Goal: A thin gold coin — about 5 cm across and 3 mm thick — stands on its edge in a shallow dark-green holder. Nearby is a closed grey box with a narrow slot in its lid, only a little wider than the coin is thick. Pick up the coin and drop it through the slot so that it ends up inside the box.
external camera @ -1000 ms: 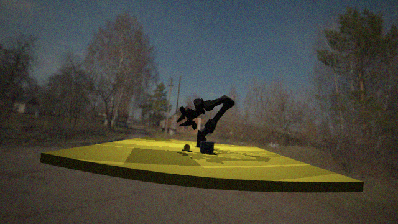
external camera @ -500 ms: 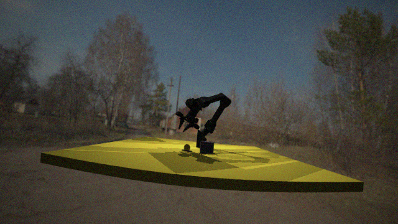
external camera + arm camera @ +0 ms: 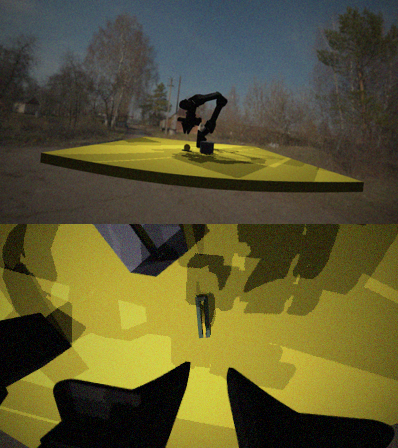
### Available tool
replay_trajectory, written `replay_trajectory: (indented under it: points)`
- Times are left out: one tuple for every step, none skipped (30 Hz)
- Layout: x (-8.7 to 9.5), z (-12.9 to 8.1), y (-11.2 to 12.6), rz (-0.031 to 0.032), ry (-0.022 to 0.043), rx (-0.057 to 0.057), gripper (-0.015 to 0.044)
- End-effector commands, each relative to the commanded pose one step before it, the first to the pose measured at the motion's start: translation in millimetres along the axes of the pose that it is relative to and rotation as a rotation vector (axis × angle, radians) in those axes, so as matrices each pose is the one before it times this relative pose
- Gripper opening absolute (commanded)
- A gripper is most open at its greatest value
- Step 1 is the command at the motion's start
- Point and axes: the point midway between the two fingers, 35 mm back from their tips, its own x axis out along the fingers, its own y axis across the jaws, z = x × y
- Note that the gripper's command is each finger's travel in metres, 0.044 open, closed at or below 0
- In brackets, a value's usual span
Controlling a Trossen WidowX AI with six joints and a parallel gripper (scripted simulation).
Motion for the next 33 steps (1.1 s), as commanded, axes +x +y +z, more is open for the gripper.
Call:
replay_trajectory:
  points:
    - [0.35, 11.92, 2.22, 0.06098, -0.11851, -0.1966, 0.0161]
    - [0.00, 0.00, 0.00, 0.00000, 0.00000, 0.0000, 0.0161]
    - [0.00, 0.00, 0.00, 0.00000, 0.00000, 0.0000, 0.0161]
    - [0.00, 0.00, 0.00, 0.00000, 0.00000, 0.0000, 0.0161]
    - [0.00, 0.00, 0.00, 0.00000, 0.00000, 0.0000, 0.0161]
    - [0.00, 0.00, 0.00, 0.00000, 0.00000, 0.0000, 0.0161]
    - [0.00, 0.00, 0.00, 0.00000, 0.00000, 0.0000, 0.0161]
    - [0.00, 0.00, 0.00, 0.00000, 0.00000, 0.0000, 0.0161]
    - [0.00, 0.00, 0.00, 0.00000, 0.00000, 0.0000, 0.0161]
    - [2.85, 0.00, -0.15, -0.00005, -0.00001, 0.0000, 0.0161]
    - [8.51, 0.03, -0.29, -0.00009, -0.00014, 0.0000, 0.0161]
    - [12.67, 0.12, 0.04, 0.00007, -0.00050, -0.0001, 0.0161]
    - [8.37, 0.11, 0.34, 0.00019, -0.00051, -0.0001, 0.0161]
    - [2.77, 0.04, 0.17, 0.00009, -0.00020, 0.0000, 0.0161]
    - [0.00, 0.00, 0.00, 0.00000, 0.00000, 0.0000, 0.0161]
    - [0.00, 0.00, 0.00, 0.00000, 0.00000, 0.0000, 0.0161]
    - [0.00, 0.00, 0.00, 0.00000, 0.00000, 0.0000, 0.0161]
    - [0.00, 0.00, 0.00, 0.00000, 0.00000, 0.0000, 0.0161]
    - [1.89, -0.11, -0.11, -0.00001, -0.00005, 0.0000, 0.0161]
    - [5.67, -0.32, -0.26, 0.00001, -0.00018, 0.0000, 0.0161]
    - [5.64, -0.30, -0.15, 0.00006, -0.00024, -0.0001, 0.0161]
    - [1.87, -0.10, -0.03, 0.00003, -0.00010, 0.0000, 0.0161]
    - [0.00, 0.00, 0.00, 0.00000, 0.00000, 0.0000, 0.0161]
    - [0.00, 0.00, 0.00, 0.00000, 0.00000, 0.0000, 0.0161]
    - [0.00, 0.00, 0.00, 0.00000, 0.00000, 0.0000, 0.0161]
    - [0.27, 0.00, -0.02, -0.00001, 0.00001, 0.0000, 0.0161]
    - [0.80, 0.01, -0.06, -0.00003, 0.00002, 0.0000, 0.0161]
    - [1.34, 0.02, -0.10, -0.00005, 0.00003, 0.0000, 0.0161]
    - [1.64, 0.02, -0.12, -0.00005, 0.00003, 0.0000, 0.0161]
    - [1.63, 0.02, -0.11, -0.00005, 0.00002, 0.0000, 0.0161]
    - [1.63, 0.02, -0.10, -0.00004, 0.00002, 0.0000, 0.0161]
    - [1.63, 0.03, -0.09, -0.00004, 0.00001, 0.0000, 0.0161]
    - [1.63, 0.03, -0.08, -0.00003, 0.00000, 0.0000, 0.0161]
